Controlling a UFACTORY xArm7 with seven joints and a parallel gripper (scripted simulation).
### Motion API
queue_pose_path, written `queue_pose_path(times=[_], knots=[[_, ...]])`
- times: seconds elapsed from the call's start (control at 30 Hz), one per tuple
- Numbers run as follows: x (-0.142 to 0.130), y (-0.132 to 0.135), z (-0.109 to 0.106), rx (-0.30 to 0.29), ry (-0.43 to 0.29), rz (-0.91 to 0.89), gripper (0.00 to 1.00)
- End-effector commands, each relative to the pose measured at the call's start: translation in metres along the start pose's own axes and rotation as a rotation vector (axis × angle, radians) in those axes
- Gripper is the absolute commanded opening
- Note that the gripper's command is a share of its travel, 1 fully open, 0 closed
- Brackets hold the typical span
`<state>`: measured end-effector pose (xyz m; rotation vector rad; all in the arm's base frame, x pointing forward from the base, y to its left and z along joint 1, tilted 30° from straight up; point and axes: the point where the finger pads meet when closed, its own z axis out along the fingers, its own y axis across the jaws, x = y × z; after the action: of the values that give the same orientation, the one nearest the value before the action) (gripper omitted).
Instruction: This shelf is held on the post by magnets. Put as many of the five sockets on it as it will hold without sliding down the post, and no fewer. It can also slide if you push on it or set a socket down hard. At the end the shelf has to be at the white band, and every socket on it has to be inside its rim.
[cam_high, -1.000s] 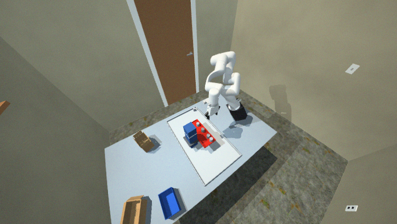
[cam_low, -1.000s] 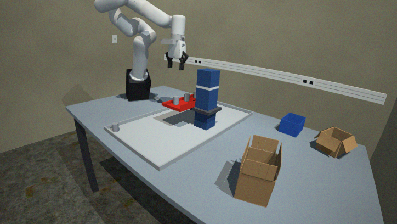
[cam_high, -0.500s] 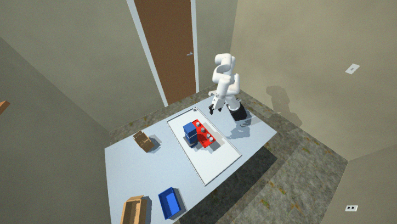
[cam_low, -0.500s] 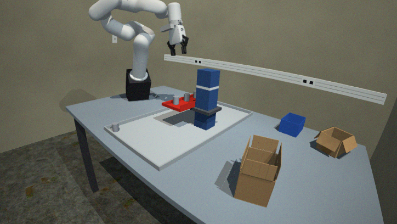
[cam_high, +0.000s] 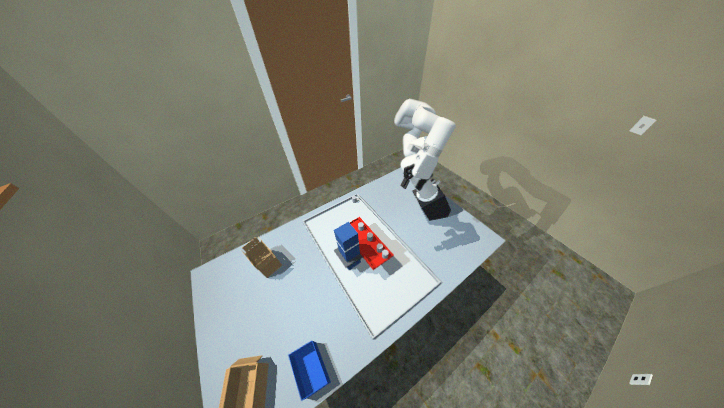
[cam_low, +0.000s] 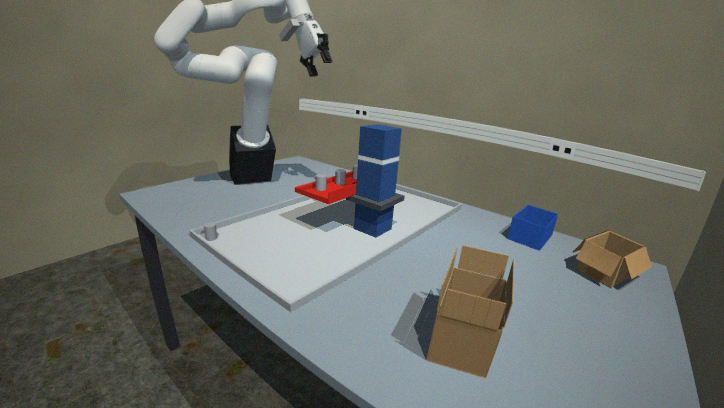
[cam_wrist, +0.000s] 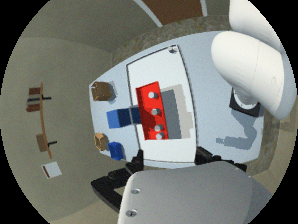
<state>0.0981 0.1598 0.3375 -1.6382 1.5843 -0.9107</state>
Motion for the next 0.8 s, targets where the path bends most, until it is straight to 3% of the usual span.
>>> queue_pose_path(times=[0.0, 0.03, 0.07, 0.1, 0.3, 0.77], knots=[[-0.002, 0.029, -0.050, 0.142, -0.035, 0.077, 1.00], [-0.002, 0.029, -0.050, 0.142, -0.035, 0.077, 1.00], [-0.001, 0.040, -0.060, 0.185, -0.049, 0.106, 1.00], [-0.001, 0.040, -0.060, 0.185, -0.049, 0.106, 1.00], [0.003, 0.079, -0.083, 0.314, -0.092, 0.207, 1.00], [0.004, 0.084, -0.085, 0.331, -0.098, 0.222, 1.00]])
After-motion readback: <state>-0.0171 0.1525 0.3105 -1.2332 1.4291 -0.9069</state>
